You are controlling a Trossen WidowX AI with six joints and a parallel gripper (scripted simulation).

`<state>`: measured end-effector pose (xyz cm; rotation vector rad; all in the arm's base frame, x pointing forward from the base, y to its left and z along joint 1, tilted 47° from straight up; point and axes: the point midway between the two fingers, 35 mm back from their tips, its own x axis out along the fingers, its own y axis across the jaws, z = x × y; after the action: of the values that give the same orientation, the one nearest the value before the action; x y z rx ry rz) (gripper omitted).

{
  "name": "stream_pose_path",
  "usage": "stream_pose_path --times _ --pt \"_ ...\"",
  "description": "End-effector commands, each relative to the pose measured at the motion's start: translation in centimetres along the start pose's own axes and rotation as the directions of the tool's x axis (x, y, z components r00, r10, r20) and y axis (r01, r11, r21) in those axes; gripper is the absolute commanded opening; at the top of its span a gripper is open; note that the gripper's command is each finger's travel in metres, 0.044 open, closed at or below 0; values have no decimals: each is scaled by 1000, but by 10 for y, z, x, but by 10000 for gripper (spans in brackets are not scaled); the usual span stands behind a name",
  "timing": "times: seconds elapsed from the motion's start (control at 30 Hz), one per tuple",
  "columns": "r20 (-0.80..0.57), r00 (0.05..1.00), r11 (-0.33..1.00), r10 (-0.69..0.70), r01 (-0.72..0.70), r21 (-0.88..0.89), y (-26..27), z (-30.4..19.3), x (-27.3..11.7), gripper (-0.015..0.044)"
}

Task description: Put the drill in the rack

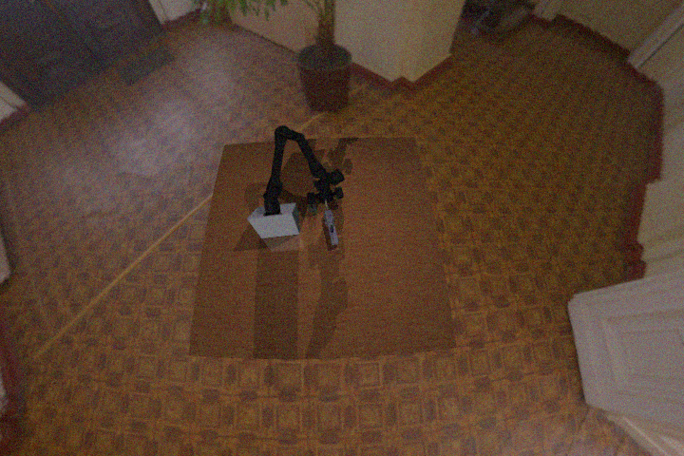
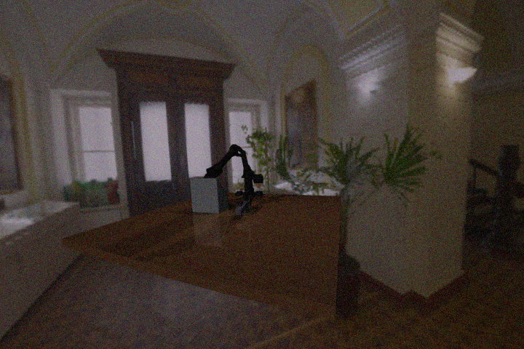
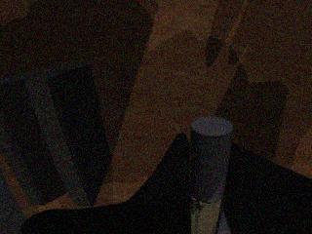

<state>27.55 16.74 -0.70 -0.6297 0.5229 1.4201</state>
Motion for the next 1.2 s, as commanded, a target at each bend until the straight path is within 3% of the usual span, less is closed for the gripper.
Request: stream_pose_path --times 0.0,1.17 --pt "-3 1000 1000 -3 3 4 -1 8 -1 0" --pt "-1 1000 1000 -3 3 4 0 50 -7 0"
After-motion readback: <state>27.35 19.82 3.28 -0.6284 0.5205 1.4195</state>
